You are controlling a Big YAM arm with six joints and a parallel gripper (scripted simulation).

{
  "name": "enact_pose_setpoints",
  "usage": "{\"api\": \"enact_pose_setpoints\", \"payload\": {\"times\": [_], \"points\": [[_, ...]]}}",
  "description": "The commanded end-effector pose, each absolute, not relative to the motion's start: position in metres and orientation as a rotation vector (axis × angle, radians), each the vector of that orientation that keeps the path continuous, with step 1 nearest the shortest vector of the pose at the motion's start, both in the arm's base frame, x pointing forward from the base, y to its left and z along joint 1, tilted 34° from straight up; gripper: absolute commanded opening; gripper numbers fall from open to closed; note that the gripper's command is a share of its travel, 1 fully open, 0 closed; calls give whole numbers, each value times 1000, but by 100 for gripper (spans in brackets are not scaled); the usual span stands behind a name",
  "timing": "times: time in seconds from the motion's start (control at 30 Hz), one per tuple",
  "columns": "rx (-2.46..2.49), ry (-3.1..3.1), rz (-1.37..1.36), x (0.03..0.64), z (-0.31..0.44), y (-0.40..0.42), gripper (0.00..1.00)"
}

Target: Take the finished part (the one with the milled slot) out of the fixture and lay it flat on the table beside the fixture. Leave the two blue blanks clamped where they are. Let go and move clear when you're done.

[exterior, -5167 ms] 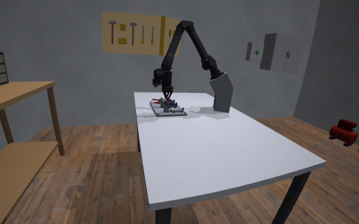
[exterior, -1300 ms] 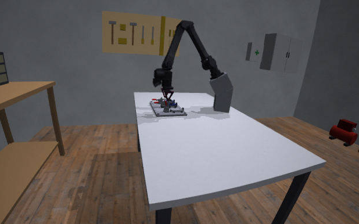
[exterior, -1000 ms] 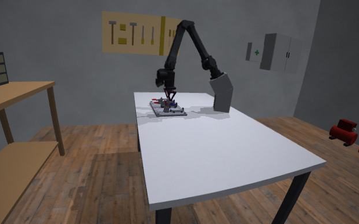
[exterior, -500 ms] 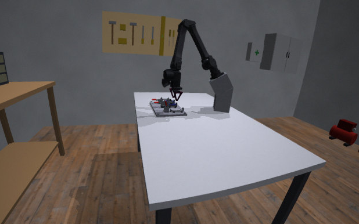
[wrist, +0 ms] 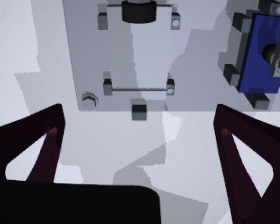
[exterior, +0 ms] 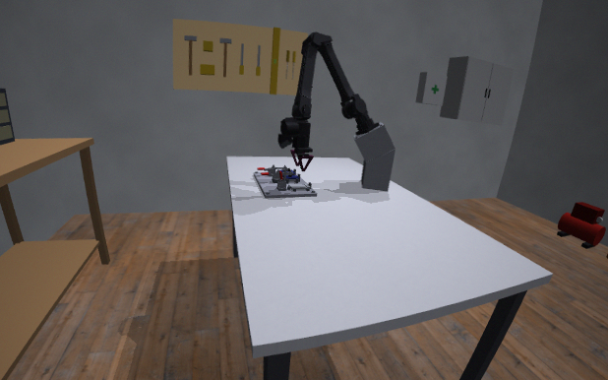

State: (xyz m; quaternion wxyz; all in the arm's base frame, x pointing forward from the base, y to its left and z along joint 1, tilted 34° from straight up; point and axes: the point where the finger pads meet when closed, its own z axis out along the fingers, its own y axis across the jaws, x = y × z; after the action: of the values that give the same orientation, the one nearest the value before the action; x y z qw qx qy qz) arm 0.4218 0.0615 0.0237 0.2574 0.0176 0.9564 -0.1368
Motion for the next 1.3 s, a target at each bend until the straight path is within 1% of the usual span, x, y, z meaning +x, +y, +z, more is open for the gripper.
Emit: {"api": "enact_pose_setpoints", "payload": {"times": [0.0, 0.9, 1.27], "points": [[44, 2564, -350, 425, 32, 70, 92], [53, 2579, -369, 457, -20, 45, 92], [58, 2580, -370, 459, -25, 43, 92]]}}
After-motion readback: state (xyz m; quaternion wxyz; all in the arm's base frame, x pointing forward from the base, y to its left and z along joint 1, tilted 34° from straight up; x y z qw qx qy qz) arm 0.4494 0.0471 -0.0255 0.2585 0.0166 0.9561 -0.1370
